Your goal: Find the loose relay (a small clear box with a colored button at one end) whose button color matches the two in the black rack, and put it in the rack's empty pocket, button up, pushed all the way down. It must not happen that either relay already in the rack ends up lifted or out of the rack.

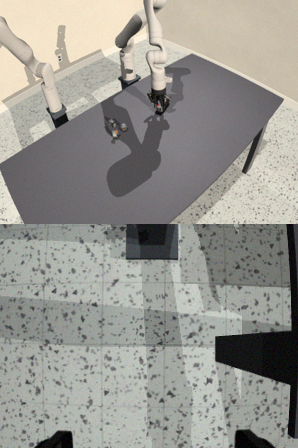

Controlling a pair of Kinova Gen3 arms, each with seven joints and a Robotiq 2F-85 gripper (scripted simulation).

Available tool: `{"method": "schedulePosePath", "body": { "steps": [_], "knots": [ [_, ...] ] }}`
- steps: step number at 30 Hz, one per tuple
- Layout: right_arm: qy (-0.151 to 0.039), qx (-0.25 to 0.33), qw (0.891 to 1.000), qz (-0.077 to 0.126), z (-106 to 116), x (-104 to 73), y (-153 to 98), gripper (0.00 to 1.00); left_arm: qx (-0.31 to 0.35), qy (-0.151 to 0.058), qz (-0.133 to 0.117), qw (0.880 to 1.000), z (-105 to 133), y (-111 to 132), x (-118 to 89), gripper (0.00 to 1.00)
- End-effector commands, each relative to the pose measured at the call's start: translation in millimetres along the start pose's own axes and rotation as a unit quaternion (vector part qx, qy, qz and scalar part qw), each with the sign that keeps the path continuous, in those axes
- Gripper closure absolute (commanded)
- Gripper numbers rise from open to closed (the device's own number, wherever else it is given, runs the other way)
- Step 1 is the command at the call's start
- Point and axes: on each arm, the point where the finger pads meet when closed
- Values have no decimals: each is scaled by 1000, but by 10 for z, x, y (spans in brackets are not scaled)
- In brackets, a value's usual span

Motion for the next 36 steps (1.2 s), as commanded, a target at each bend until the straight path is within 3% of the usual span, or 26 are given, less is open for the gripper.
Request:
{"method": "schedulePosePath", "body": {
  "steps": [1, 35, 36],
  "knots": [
    [-3, 7, 1000, 1, 17, 12, -22, 2, 0, 1, 0, 1000, -8, -8, 15, 656],
    [-3, 7, 1000, 1, 17, 12, -22, 2, 0, 1, 0, 1000, -8, -8, 15, 656],
    [-3, 7, 1000, 1, 17, 12, -22, 2, 0, 1, 0, 1000, -8, -8, 15, 424]
  ]
}}
Point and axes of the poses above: on each arm, the point where the finger pads meet when closed, its own x axis out along the fingers, its own y axis across the jaws, z = x × y, and after that the axes turned 12 degrees about x, right-handed
